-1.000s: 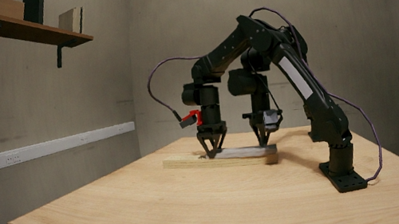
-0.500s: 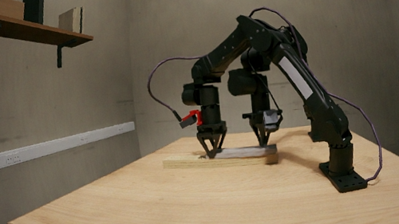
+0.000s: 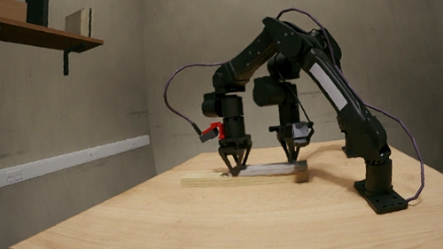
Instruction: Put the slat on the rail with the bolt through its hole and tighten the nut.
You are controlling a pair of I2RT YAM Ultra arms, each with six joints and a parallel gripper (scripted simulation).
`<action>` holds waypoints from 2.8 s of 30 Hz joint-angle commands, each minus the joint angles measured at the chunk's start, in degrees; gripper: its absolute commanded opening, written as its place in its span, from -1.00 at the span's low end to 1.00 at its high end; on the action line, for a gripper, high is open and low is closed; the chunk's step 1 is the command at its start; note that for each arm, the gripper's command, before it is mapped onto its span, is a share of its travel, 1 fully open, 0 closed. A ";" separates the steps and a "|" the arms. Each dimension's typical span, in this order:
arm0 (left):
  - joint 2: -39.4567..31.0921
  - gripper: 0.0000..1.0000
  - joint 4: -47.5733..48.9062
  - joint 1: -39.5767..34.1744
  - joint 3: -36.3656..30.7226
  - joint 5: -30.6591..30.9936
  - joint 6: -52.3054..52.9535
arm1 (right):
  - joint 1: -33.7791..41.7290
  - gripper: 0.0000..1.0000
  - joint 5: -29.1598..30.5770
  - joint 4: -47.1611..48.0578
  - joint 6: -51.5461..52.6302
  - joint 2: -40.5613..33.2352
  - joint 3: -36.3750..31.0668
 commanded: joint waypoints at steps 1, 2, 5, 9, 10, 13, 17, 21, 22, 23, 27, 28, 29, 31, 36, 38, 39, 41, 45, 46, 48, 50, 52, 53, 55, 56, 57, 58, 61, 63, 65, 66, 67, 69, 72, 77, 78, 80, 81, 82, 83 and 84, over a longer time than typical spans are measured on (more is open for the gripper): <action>-0.48 0.45 0.05 0.01 0.26 0.01 0.01 | -0.07 -0.75 -0.43 0.59 -0.07 -0.23 -0.66; -0.48 0.45 0.05 0.01 0.26 0.01 0.01 | -0.07 -0.75 -0.43 0.63 -0.07 -0.23 -0.68; -0.48 0.45 0.05 0.01 0.26 0.01 0.01 | -0.08 -0.75 -0.44 0.72 -0.07 -0.21 -0.76; -0.48 0.45 0.05 0.01 0.26 0.01 0.01 | -0.08 -0.75 -0.46 0.85 -0.08 -0.19 -0.85; -0.48 0.45 0.05 0.01 0.26 0.01 0.01 | -0.08 -0.75 -0.46 0.88 -0.08 -0.19 -0.88; -0.48 0.45 0.05 0.01 0.26 0.01 0.01 | -0.09 -0.75 -0.47 0.94 -0.09 -0.18 -0.93; -0.48 0.45 0.05 0.01 0.26 0.01 0.01 | -0.09 -0.75 -0.48 1.04 -0.09 -0.17 -1.00; -0.48 0.45 0.05 0.01 0.26 0.01 0.01 | -0.10 -0.75 -0.43 1.12 0.28 -0.16 -1.06; -0.48 0.45 0.05 0.01 0.26 0.01 0.01 | -0.10 -0.75 -0.44 1.10 1.38 -0.15 -1.04; -0.48 0.45 0.05 0.01 0.26 0.01 0.01 | -0.11 -0.75 -0.45 1.07 3.20 -0.13 -1.01; -0.48 0.45 0.05 0.01 0.26 0.01 0.01 | -0.19 -0.75 -0.61 1.00 11.83 -0.07 -0.93; -0.48 0.45 0.05 0.01 0.26 0.01 0.01 | -0.20 -0.75 -0.64 0.99 14.00 -0.06 -0.92; -0.48 0.45 0.05 0.01 0.26 0.01 0.01 | -0.22 -0.75 -0.68 0.98 16.18 -0.06 -0.92; -0.48 0.45 0.05 0.01 0.26 0.01 0.01 | -0.22 -0.75 -0.68 0.98 16.18 -0.06 -0.92; -0.48 0.45 0.05 0.01 0.26 0.01 0.01 | -0.25 -0.75 -0.73 1.01 27.42 -0.06 -0.93; -0.48 0.45 0.05 0.01 0.26 0.01 0.01 | -0.27 -0.75 -0.78 1.01 31.85 -0.06 -0.94; -0.48 0.45 0.05 0.01 0.26 0.01 0.01 | -0.28 -0.75 -0.80 1.01 34.07 -0.06 -0.94; -0.48 0.45 0.05 0.01 0.26 0.01 0.01 | -0.30 -0.75 -0.84 1.02 38.54 -0.07 -0.95; -0.48 0.45 0.05 0.01 0.26 0.01 0.01 | -0.33 -0.75 -0.89 1.05 47.53 -0.08 -0.97; -0.48 0.45 0.05 0.01 0.26 0.01 0.01 | -0.33 -0.75 -0.90 1.06 49.78 -0.08 -0.98; -0.48 0.45 0.05 0.01 0.26 0.01 0.01 | -0.33 -0.75 -0.90 1.06 49.78 -0.08 -0.98; -0.48 0.45 0.05 0.01 0.26 0.01 0.01 | -0.28 -0.75 -0.78 1.12 54.71 -0.12 -1.04; -0.48 0.45 0.05 0.01 0.26 0.01 0.01 | -0.30 -0.75 -0.84 1.12 59.11 -0.12 -1.04; -0.48 0.45 0.05 0.01 0.26 0.01 0.01 | -0.31 -0.75 -0.86 1.12 61.33 -0.12 -1.04; -0.48 0.45 0.05 0.01 0.26 0.01 0.01 | -0.33 -0.75 -0.90 1.13 65.79 -0.12 -1.04; -0.48 0.45 0.05 0.01 0.26 0.01 0.01 | -0.34 -0.75 -0.92 1.13 68.02 -0.12 -1.05; -0.48 0.45 0.05 0.01 0.26 0.01 0.01 | -0.35 -0.75 -0.93 1.14 70.26 -0.12 -1.05; -0.48 0.45 0.05 0.01 0.26 0.01 0.01 | -0.36 -0.75 -0.95 1.14 72.51 -0.12 -1.06; -0.48 0.45 0.05 0.01 0.26 0.01 0.01 | -0.37 -0.75 -0.98 1.16 79.27 -0.13 -1.07; -0.48 0.45 0.05 0.01 0.26 0.01 0.01 | -0.38 -0.75 -1.00 1.17 83.78 -0.14 -1.09; -0.48 0.45 0.05 0.01 0.26 0.01 0.01 | -0.38 -0.75 -1.00 1.17 83.78 -0.14 -1.09; -0.48 0.45 0.05 0.01 0.26 0.01 0.01 | -0.30 -0.75 -0.84 1.24 86.54 -0.18 -1.15; -0.48 0.45 0.05 0.01 0.26 0.01 0.01 | -0.32 -0.75 -0.87 1.24 88.72 -0.18 -1.15; -0.48 0.45 0.05 0.01 0.26 0.01 0.01 | -0.35 -0.75 -0.93 1.23 93.13 -0.17 -1.14; -0.48 0.45 0.05 0.01 0.26 0.01 0.01 | -0.38 -0.75 -0.99 1.24 99.80 -0.17 -1.15; -0.48 0.45 0.05 0.01 0.26 0.01 0.01 | -0.42 -0.75 -1.06 1.27 111.03 -0.18 -1.18; -0.48 0.45 0.05 0.01 0.26 0.01 0.01 | -0.42 -0.75 -1.07 1.27 113.29 -0.19 -1.18; -0.48 0.45 0.05 0.01 0.26 0.01 0.01 | -0.43 -0.75 -1.09 1.29 117.80 -0.19 -1.20; -0.48 0.45 0.05 0.01 0.26 0.01 0.01 | -0.43 -0.75 -1.09 1.29 117.80 -0.19 -1.20; -0.48 0.45 0.05 0.01 0.26 0.01 0.01 | -0.43 -0.75 -1.09 1.29 117.80 -0.19 -1.20; -0.48 0.45 0.05 0.01 0.26 0.01 0.01 | -0.35 -0.75 -0.93 1.36 120.56 -0.24 -1.26; -0.48 0.45 0.05 0.01 0.26 0.01 0.01 | -0.37 -0.75 -0.97 1.37 122.74 -0.24 -1.27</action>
